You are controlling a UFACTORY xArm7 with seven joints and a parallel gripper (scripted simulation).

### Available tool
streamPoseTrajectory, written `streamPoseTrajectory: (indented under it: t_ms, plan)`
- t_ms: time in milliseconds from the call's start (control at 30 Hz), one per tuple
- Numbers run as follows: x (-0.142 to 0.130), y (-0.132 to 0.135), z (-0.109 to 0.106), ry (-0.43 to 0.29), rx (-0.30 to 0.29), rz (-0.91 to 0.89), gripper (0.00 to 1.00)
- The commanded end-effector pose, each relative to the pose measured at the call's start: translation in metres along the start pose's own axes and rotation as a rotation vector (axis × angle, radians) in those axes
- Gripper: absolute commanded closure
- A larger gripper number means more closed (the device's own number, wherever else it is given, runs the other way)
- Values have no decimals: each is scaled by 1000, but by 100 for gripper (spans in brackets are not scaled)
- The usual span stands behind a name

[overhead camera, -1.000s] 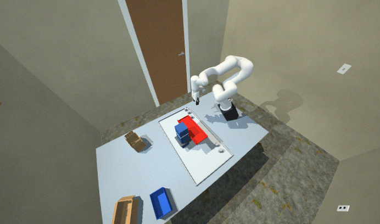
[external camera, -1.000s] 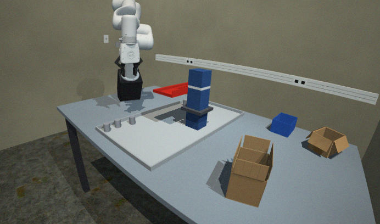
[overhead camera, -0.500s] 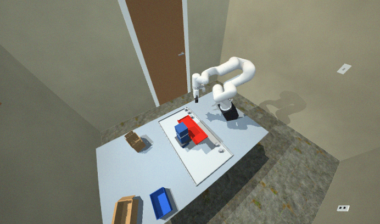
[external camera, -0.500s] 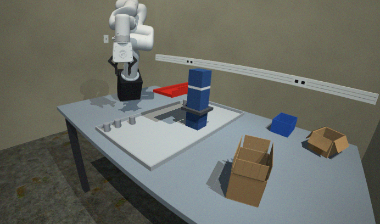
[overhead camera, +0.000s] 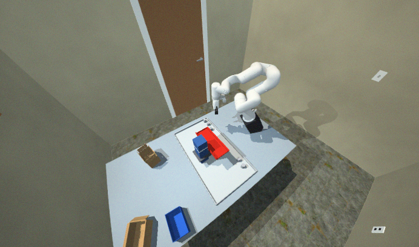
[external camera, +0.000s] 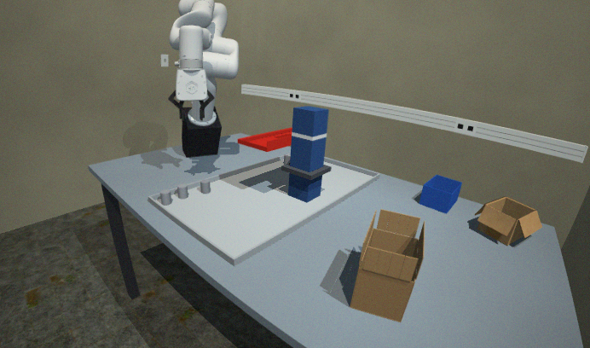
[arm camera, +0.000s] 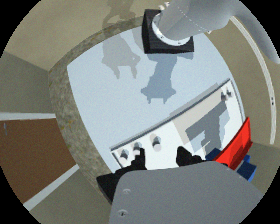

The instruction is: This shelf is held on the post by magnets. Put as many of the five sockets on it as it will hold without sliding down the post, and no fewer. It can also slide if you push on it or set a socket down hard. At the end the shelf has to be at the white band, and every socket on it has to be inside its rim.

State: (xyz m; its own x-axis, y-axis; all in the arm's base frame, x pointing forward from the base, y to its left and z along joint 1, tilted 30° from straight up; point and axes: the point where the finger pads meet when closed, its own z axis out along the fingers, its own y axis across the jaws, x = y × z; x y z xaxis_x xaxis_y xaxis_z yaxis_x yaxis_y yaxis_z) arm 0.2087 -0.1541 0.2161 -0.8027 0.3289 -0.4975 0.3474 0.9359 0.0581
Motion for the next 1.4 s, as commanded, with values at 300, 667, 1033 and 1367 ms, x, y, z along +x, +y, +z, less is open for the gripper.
streamPoseTrajectory:
  t_ms: [300, 667, 1033, 1367]
  plan:
    - [-26, 12, 56, -4, 2, 1, 39]
    - [-46, 23, 104, -4, 2, 1, 39]
    - [-58, 30, 132, -4, 2, 1, 39]
    - [-60, 30, 137, -4, 2, 1, 39]
